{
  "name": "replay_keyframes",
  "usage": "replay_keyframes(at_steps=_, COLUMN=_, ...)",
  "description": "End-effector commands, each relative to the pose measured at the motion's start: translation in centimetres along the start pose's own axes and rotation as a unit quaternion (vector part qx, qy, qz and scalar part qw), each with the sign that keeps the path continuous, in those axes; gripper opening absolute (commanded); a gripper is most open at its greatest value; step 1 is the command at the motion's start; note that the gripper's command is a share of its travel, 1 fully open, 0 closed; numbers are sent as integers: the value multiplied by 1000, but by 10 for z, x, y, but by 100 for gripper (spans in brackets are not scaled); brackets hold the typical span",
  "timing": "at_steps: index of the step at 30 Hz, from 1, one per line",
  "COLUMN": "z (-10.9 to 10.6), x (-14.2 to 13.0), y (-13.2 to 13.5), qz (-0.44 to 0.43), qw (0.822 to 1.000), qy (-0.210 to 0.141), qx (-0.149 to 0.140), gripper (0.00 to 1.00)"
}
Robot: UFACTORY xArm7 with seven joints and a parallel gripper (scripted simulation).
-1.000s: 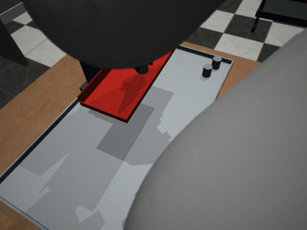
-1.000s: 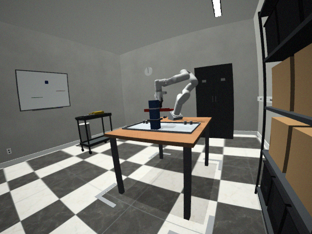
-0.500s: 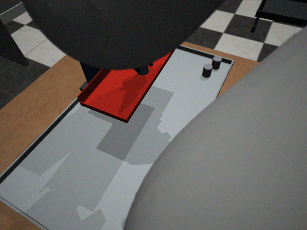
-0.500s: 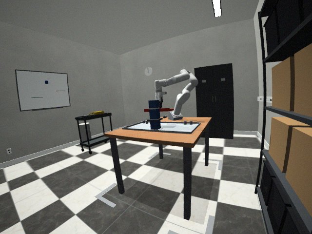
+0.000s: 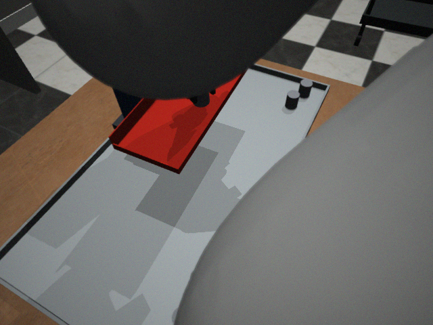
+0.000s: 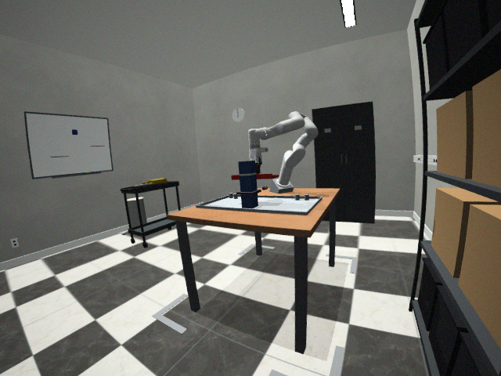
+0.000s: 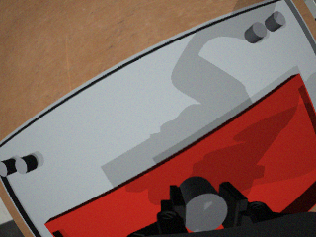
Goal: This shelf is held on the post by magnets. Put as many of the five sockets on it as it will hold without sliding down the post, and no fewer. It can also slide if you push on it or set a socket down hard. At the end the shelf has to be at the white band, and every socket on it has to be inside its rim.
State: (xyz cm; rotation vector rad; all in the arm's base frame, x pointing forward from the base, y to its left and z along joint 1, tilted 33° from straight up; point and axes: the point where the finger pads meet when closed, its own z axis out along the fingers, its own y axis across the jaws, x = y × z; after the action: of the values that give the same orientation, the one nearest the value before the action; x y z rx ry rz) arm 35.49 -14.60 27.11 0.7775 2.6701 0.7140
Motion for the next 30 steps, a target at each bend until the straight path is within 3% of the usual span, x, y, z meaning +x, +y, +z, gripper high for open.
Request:
replay_keyframes(at_steps=1, z=0, x=-1, y=0, qz=0, qw=1000, qy=-2, qx=0, gripper=0)
replay_keyframes(at_steps=30, z=6, x=-1, y=0, qz=0, qw=1000, qy=-2, qx=0, gripper=0)
